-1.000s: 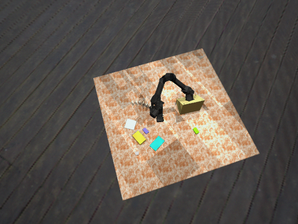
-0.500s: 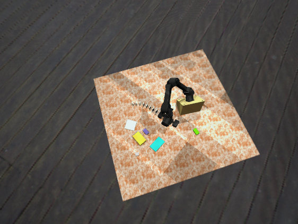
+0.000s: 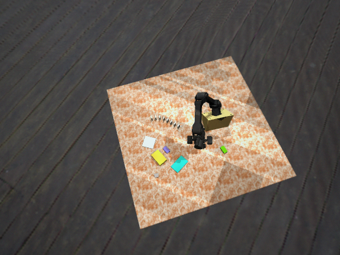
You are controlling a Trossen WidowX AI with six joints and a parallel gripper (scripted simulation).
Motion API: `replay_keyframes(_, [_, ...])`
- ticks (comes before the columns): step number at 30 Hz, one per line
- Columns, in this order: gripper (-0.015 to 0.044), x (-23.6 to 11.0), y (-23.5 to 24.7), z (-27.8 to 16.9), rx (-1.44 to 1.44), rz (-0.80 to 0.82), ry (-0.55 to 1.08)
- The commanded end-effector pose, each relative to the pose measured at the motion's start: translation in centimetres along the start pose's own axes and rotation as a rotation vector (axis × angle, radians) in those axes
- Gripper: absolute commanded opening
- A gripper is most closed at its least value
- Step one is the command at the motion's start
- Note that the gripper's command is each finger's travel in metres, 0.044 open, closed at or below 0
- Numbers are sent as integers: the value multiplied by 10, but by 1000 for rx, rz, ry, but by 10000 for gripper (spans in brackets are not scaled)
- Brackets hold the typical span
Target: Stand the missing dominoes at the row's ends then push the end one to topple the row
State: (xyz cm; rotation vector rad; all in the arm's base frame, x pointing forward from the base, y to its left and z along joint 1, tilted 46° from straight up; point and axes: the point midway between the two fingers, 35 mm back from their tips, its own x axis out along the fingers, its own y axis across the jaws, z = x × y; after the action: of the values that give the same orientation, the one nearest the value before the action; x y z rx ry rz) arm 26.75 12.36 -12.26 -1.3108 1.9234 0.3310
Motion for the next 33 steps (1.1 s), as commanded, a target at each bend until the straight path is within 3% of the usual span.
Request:
replay_keyframes(1, [27,3,4,2,-28,6,5])
replay_keyframes(33, [27,71,17,28,7,314,-516])
